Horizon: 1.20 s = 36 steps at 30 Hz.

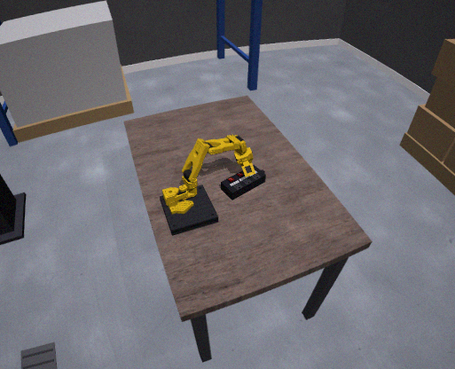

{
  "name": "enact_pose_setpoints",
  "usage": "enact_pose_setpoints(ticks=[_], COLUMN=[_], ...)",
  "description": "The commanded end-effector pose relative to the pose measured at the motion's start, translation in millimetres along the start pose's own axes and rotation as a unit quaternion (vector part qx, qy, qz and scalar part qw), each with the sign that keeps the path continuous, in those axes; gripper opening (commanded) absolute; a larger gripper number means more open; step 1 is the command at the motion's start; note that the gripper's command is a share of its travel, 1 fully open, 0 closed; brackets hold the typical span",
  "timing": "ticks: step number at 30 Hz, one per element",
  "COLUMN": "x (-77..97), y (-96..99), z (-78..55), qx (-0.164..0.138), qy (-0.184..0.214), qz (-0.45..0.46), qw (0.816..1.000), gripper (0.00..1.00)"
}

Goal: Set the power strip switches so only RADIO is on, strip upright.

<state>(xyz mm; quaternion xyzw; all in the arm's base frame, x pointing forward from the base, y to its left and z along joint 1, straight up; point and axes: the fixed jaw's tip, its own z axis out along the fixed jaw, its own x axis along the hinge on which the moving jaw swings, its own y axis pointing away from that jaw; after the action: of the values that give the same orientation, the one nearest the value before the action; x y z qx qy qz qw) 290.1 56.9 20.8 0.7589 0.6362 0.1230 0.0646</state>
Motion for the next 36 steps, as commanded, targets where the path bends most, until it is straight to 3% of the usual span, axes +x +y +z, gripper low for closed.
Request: enact_pose_setpoints(ticks=[1,36], x=[-12.9,-17.4], y=[-17.5,-23.1], z=[20.9,27.3], qx=[0.047,0.047], qy=[-0.022,-0.023], qz=[0.004,0.008], qw=[0.999,0.999], gripper=[0.00,0.00])
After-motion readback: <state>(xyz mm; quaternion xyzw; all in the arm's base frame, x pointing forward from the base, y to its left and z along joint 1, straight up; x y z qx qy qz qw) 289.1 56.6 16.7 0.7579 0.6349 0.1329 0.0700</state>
